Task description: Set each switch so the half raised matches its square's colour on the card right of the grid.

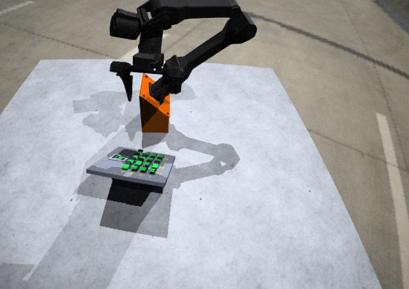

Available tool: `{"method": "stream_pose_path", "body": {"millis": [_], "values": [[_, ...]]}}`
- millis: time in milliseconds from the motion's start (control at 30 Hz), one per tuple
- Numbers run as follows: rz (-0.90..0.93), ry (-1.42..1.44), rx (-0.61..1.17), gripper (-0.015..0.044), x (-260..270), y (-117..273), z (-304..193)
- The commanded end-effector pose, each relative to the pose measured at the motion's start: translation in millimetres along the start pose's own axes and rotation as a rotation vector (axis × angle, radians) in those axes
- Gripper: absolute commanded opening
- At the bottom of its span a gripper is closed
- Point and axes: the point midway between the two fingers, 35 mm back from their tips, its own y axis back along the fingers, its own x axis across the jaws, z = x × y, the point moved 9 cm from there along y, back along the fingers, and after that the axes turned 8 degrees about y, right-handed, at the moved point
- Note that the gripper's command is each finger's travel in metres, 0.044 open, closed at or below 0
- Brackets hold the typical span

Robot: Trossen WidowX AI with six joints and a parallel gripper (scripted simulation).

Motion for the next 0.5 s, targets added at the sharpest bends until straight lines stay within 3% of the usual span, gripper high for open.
{"method": "stream_pose_path", "body": {"millis": [0, 467], "values": [[-0.002, 0.0, 0.002, 0.0374, 0, -1, 1], [-0.043, -0.008, -0.013, 0.0006, 44, -88, 83]]}}
